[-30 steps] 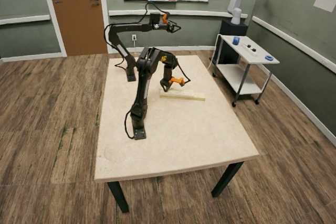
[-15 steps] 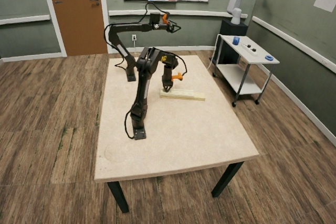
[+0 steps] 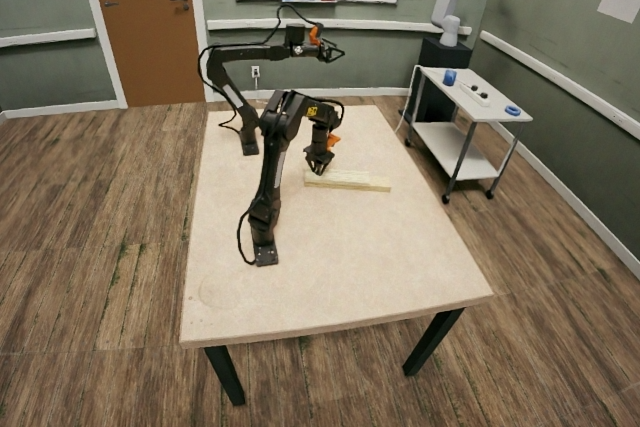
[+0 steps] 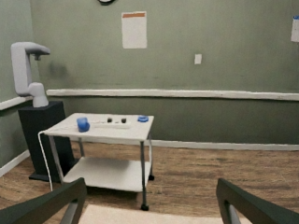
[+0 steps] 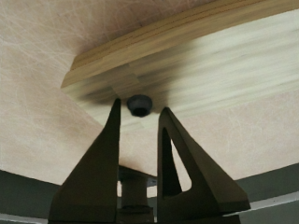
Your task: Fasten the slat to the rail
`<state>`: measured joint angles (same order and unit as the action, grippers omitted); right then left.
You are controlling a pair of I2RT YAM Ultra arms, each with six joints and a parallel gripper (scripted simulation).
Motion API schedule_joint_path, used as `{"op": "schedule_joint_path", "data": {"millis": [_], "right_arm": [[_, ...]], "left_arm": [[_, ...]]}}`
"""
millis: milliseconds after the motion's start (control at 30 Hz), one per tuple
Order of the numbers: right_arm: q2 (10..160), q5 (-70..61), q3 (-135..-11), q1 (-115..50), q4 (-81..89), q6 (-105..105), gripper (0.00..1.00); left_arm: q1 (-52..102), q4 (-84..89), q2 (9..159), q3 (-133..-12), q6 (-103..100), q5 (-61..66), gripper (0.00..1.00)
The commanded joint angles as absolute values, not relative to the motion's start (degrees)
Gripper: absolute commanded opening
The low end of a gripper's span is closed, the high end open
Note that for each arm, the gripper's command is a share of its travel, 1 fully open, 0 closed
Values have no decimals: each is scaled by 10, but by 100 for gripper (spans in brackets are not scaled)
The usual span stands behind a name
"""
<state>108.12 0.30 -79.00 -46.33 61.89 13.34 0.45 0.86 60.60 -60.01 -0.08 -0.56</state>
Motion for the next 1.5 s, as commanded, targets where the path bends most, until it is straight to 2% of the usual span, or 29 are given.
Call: {"op": "schedule_joint_path", "data": {"millis": [0,300,933,1467], "right_arm": [[1071,9,-810,-469,627,-7,34],[1071,11,-811,-470,629,-186,34],[1064,11,-805,-469,625,-702,34],[1065,0,-806,-463,626,-729,34]], "left_arm": [[5,5,605,-603,-1,-5,100],[5,5,605,-603,-1,-5,100],[5,5,605,-603,-1,-5,100],[5,5,605,-603,-1,-5,100]]}}
